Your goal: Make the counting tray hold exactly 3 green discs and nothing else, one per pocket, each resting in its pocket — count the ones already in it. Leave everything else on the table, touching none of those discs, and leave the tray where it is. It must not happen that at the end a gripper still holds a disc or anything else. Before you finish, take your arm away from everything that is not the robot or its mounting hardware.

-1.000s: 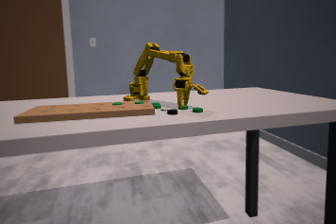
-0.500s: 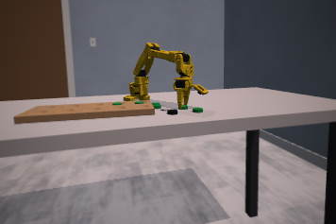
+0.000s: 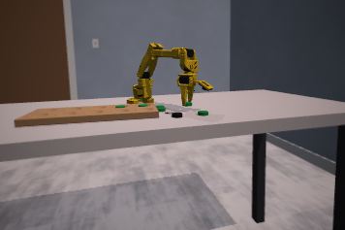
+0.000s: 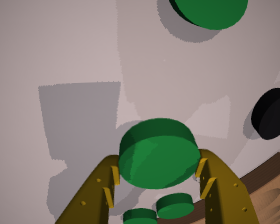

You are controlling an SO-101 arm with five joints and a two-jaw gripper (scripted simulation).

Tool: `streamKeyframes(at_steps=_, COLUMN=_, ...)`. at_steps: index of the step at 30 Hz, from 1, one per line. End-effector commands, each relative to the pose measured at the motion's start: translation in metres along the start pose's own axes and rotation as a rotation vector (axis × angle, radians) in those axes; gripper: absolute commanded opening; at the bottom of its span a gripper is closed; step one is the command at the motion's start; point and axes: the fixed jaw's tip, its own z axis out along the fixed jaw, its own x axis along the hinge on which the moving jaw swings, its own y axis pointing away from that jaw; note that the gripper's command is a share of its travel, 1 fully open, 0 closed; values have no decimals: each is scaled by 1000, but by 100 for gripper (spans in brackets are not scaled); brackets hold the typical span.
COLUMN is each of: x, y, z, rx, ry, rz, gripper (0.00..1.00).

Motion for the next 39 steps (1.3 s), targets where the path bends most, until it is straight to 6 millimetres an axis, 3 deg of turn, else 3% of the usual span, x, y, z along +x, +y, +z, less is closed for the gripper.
streamKeyframes(at_steps=1, x=-11, y=-4, z=-24, rx=20, ry=-88, rz=0, gripper=0)
streamKeyframes(at_steps=39, x=-10, y=-6, z=-29, rx=19, ry=-83, rz=0, gripper=0)
